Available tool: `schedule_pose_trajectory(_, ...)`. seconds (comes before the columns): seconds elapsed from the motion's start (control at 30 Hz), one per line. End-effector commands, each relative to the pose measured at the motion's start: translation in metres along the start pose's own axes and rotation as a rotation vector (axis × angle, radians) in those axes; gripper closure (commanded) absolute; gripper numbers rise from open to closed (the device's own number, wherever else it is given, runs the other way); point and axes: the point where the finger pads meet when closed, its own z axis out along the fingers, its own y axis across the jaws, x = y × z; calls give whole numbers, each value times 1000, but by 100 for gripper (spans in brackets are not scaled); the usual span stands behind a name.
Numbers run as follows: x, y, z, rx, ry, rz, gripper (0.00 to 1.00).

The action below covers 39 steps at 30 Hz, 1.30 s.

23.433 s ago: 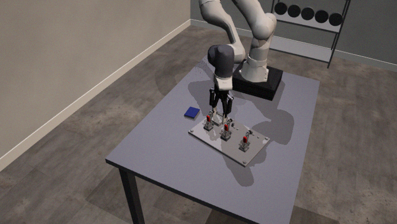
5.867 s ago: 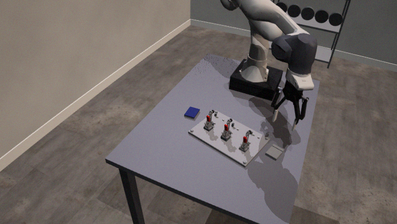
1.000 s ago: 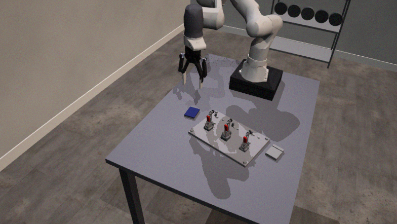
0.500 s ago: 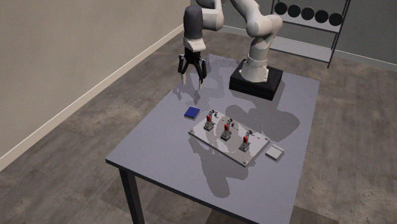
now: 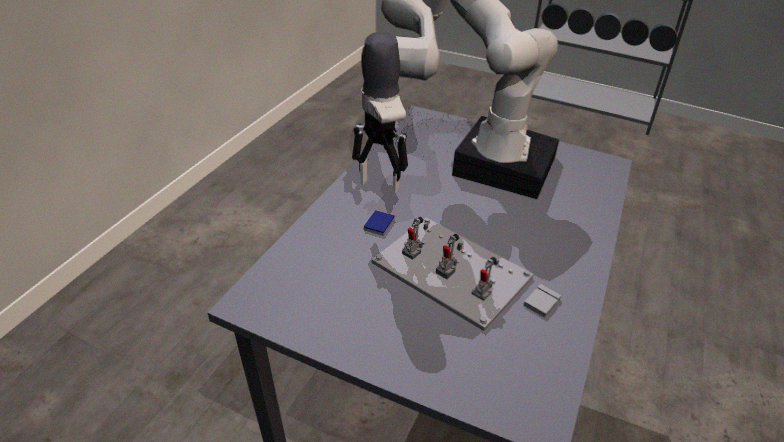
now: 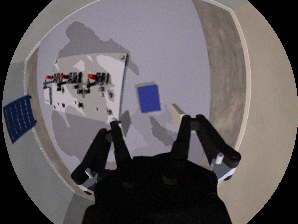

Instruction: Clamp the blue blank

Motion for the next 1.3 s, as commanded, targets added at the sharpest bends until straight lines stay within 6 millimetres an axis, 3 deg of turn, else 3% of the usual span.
schedule_pose_trajectory(0.0,5,-1,13,-3,15,7,42)
schedule_pose_trajectory(0.4,6,-1,68,-3,15,7,42)
schedule_pose_trajectory(0.8,6,-1,90,-3,15,7,42)
schedule_pose_trajectory(1.27,6,-1,92,-3,15,7,42)
